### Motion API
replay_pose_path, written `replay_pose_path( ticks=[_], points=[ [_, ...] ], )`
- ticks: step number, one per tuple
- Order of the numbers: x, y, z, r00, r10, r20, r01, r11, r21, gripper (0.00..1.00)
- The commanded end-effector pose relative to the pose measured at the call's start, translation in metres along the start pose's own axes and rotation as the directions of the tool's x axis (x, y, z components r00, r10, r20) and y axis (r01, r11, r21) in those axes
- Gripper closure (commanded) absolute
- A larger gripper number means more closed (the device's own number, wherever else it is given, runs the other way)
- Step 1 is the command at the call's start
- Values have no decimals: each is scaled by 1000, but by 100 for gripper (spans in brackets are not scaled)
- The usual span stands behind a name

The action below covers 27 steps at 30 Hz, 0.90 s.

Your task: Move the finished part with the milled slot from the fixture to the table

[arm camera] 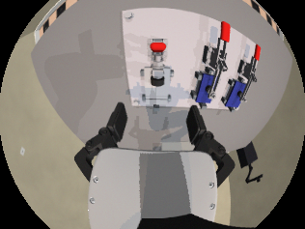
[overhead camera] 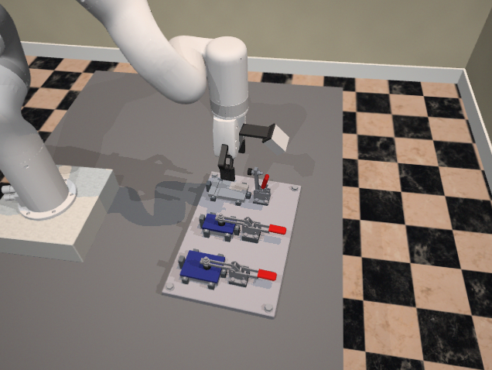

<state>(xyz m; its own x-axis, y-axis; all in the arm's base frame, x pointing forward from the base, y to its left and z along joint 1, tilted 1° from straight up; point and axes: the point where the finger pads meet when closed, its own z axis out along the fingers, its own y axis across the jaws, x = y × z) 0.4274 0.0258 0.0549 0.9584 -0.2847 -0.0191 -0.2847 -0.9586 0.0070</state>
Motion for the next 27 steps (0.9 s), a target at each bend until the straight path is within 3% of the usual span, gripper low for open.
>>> replay_pose_path(
  ticks=[1,16,27],
  points=[
    [-11,0,-2,1000,0,-5,0,1000,2,0],
    [-17,0,-1,1000,0,-5,0,1000,2,0],
    [-17,-1,13,1000,0,-5,0,1000,2,0]
  ],
)
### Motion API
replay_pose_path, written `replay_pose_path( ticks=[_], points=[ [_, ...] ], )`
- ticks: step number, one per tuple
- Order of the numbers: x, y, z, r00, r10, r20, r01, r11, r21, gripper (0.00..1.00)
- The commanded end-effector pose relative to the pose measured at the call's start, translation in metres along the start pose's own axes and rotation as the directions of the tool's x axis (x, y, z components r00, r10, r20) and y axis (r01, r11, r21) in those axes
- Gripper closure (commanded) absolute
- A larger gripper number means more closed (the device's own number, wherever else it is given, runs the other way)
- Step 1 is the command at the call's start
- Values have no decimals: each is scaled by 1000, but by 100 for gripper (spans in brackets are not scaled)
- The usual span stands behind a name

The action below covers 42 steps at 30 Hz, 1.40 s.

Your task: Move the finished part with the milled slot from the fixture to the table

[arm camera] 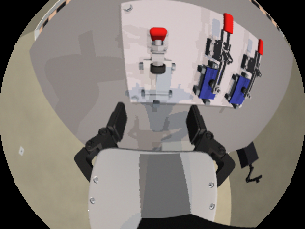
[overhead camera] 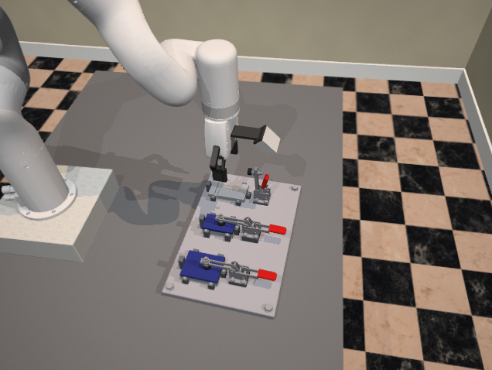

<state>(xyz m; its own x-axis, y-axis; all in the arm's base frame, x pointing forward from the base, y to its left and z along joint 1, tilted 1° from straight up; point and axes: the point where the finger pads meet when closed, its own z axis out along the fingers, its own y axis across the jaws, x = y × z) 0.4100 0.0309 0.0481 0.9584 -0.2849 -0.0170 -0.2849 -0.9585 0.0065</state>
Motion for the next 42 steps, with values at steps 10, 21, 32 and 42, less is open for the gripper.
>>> replay_pose_path(
  ticks=[10,21,32,42],
  points=[
    [1,-1,36,1000,0,-3,0,1000,1,0],
    [1,-1,50,1000,0,-3,0,1000,1,0],
    [1,-1,51,1000,0,-3,0,1000,1,0],
    [1,-1,51,1000,0,-3,0,1000,1,0]
  ],
)
